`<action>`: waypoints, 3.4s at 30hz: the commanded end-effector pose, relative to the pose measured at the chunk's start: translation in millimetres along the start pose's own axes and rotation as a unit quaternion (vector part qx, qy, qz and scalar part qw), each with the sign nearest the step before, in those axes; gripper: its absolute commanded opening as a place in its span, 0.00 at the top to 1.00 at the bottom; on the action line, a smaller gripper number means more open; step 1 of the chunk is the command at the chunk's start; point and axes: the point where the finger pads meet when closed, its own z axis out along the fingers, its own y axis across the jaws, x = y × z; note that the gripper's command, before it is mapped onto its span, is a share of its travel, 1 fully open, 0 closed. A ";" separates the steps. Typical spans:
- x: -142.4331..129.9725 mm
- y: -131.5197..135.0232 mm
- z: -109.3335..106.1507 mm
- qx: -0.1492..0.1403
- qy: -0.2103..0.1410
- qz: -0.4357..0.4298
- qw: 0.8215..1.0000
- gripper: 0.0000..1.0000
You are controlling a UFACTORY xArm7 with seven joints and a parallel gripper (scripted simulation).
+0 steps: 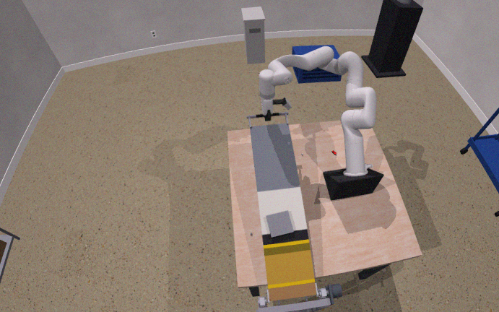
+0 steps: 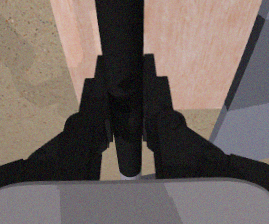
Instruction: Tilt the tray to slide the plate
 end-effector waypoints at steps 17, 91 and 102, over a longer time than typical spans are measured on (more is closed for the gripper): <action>-2.2 2.3 -12.5 0.001 -0.001 0.000 1.000 1.00; -2.1 9.4 -45.1 0.001 -0.001 0.000 1.000 1.00; -2.2 -3.1 17.9 0.001 -0.001 0.000 1.000 1.00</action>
